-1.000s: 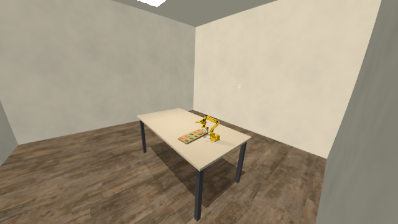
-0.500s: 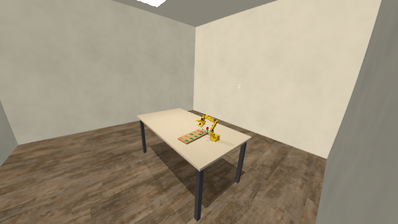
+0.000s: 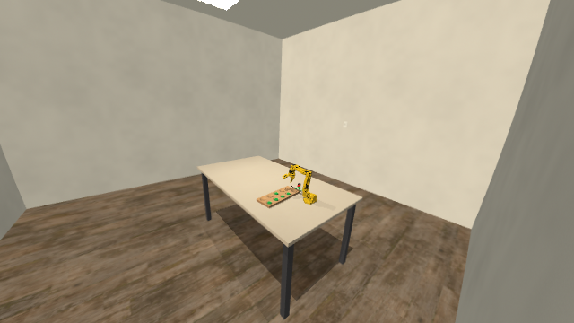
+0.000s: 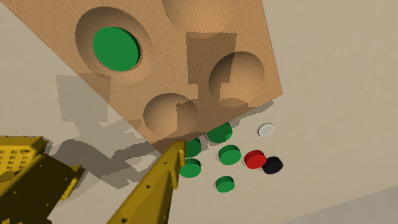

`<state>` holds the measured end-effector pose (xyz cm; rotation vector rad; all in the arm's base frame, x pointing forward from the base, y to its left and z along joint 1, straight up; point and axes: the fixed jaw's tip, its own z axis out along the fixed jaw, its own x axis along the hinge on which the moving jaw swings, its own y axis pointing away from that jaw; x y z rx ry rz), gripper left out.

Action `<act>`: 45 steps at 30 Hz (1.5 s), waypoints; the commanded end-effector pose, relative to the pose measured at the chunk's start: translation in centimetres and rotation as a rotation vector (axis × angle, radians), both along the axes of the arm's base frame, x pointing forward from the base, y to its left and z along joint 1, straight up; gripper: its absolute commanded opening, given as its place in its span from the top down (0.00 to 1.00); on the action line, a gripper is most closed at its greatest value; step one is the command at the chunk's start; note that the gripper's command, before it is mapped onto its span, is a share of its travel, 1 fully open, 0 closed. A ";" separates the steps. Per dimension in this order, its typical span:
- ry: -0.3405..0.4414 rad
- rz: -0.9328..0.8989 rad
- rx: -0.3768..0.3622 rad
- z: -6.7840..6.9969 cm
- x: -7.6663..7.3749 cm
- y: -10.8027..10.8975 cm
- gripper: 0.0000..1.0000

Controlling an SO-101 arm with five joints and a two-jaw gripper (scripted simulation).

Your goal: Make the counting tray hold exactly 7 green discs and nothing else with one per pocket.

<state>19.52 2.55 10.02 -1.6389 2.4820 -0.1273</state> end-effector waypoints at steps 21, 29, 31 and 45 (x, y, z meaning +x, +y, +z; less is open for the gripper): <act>0.038 -1.153 0.149 -1.3 3.4 -5.7 0.58; 0.057 -1.463 0.177 -2.1 3.9 -7.6 0.62; 0.061 -1.543 0.184 -2.4 3.9 -8.1 0.64; 0.078 -1.921 0.210 -3.6 4.1 -10.5 0.69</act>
